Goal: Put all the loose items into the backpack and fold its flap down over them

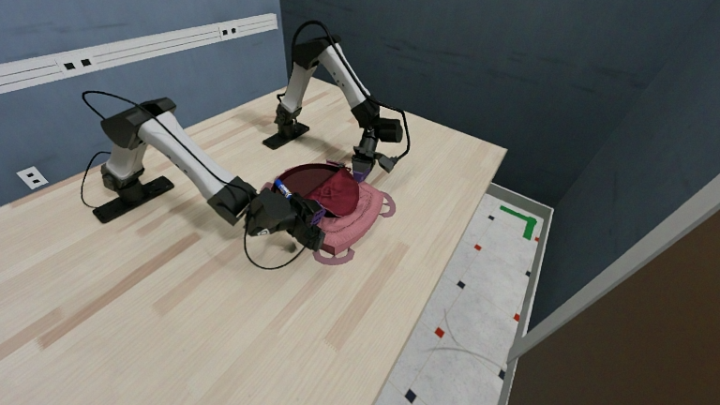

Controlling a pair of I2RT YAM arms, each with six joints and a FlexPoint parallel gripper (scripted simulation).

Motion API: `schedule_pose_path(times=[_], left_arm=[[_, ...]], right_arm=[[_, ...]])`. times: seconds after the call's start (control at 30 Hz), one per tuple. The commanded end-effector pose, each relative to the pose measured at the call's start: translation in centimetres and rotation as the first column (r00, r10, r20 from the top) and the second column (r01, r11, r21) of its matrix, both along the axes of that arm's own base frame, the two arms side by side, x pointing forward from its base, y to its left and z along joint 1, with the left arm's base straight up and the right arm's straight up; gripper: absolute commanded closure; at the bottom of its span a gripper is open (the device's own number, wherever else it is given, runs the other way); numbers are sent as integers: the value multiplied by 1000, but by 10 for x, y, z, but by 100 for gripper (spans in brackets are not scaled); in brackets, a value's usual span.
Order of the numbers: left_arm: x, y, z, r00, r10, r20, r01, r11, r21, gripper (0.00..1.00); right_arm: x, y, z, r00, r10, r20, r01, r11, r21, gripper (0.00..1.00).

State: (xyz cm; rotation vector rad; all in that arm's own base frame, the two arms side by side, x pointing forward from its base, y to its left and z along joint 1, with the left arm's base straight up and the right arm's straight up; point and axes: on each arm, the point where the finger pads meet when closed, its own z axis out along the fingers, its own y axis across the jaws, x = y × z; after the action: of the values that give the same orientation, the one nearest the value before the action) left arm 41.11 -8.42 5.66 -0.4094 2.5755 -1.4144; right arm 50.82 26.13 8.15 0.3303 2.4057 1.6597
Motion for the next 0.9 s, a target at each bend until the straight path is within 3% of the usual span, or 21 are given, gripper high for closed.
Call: schedule_pose_path(times=[0.0, 0.87], left_arm=[[-13, -27, 3, 998, -59, -22, 59, 998, -29, 100], [-3, -15, -2, 998, -65, -20, 64, 998, -26, 100]], right_arm=[[-17, 25, -1, 999, 44, -24, -44, 999, -8, 100], [-17, 24, -1, 999, 44, -24, -44, 999, -8, 100]])
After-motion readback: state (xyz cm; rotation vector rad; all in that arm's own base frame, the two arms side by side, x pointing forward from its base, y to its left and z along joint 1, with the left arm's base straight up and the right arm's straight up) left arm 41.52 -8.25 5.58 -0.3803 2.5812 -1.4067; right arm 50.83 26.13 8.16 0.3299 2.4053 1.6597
